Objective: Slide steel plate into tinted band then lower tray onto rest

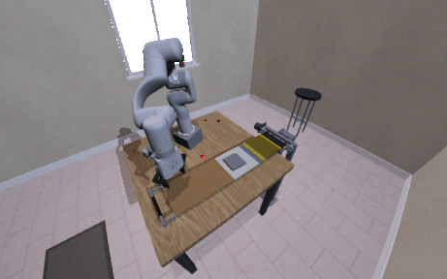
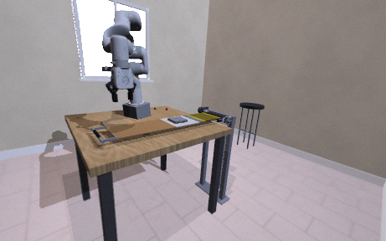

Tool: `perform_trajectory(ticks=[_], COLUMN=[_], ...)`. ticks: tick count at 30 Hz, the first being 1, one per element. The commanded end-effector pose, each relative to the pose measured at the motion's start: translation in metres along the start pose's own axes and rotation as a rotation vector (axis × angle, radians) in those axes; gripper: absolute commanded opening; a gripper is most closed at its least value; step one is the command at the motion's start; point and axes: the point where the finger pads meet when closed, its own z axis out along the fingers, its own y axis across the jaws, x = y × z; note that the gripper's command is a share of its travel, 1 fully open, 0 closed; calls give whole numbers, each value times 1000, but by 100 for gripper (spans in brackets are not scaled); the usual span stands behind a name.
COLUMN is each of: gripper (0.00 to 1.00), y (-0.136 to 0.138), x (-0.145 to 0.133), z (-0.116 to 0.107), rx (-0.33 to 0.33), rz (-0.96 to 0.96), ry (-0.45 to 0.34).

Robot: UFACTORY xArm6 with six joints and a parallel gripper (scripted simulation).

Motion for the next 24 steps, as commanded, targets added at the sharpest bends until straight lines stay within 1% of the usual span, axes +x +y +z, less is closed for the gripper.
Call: perform_trajectory(ticks=[1, 5, 7, 8, 24], gripper=[100, 100, 100, 100, 100], y=[-58, -96, -96, -103, -103], x=[34, 68, 68, 74, 75], z=[19, 33, 33, 36, 36], rx=[-1, -1, -1, -1, -1], rz=[232, 343, 343, 351, 354], ry=[11, 14, 14, 15, 15])
